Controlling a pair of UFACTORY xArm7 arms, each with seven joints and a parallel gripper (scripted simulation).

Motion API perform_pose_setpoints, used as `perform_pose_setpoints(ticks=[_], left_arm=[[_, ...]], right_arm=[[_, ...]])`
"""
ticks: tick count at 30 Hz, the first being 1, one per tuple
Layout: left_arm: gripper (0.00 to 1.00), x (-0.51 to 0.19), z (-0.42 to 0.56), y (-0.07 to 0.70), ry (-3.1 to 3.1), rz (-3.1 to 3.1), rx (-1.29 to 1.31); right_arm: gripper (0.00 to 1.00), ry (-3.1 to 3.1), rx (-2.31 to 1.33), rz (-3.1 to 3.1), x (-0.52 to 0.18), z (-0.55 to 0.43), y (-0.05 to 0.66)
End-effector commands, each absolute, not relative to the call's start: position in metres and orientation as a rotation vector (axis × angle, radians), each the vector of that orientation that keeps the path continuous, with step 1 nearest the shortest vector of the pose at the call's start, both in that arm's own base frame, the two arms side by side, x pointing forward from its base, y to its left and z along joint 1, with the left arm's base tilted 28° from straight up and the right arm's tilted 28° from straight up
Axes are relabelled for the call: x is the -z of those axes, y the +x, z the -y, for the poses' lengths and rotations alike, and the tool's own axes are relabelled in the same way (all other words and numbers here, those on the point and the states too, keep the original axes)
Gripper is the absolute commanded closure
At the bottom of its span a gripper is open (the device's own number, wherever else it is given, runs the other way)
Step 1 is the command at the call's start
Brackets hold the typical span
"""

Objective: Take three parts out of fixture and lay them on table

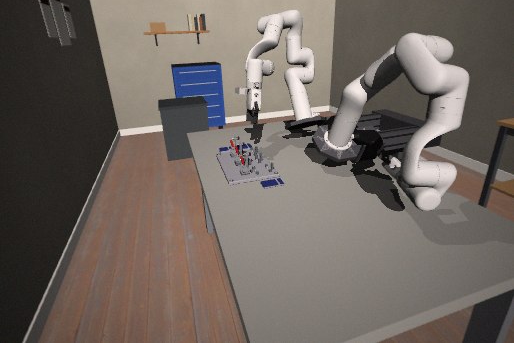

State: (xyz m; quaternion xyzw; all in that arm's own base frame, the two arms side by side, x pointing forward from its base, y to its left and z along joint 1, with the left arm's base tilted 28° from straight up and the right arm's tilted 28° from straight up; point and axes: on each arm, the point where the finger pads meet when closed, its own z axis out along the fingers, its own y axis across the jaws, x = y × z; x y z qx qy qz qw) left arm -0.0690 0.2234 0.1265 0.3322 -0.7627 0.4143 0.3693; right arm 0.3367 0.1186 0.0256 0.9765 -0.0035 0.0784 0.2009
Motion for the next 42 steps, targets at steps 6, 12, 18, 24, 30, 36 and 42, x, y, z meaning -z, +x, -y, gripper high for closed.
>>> perform_pose_setpoints(ticks=[6,12,18,24,30,36,42], left_arm=[[0.00,-0.127,-0.224,-0.069,0.854,1.958,-1.061],[0.00,-0.127,-0.224,-0.069,0.854,1.958,-1.061],[0.00,-0.127,-0.224,-0.069,0.854,1.958,-1.061],[0.00,-0.127,-0.224,-0.069,0.854,1.958,-1.061],[0.00,-0.127,-0.224,-0.069,0.854,1.958,-1.061],[0.00,-0.127,-0.224,-0.069,0.854,1.958,-1.061],[0.00,-0.127,-0.224,-0.069,0.854,1.958,-1.061]], right_arm=[[0.05,2.654,-0.033,0.049,-0.010,-0.144,0.348],[0.05,2.654,-0.033,0.049,-0.008,-0.148,0.349],[0.00,2.654,-0.033,0.049,-0.007,-0.149,0.349],[0.00,2.654,-0.033,0.049,-0.007,-0.149,0.349],[0.00,2.654,-0.033,0.049,-0.007,-0.149,0.349],[0.00,2.654,-0.033,0.049,-0.007,-0.149,0.349],[0.00,2.654,-0.033,0.049,-0.007,-0.149,0.349]])
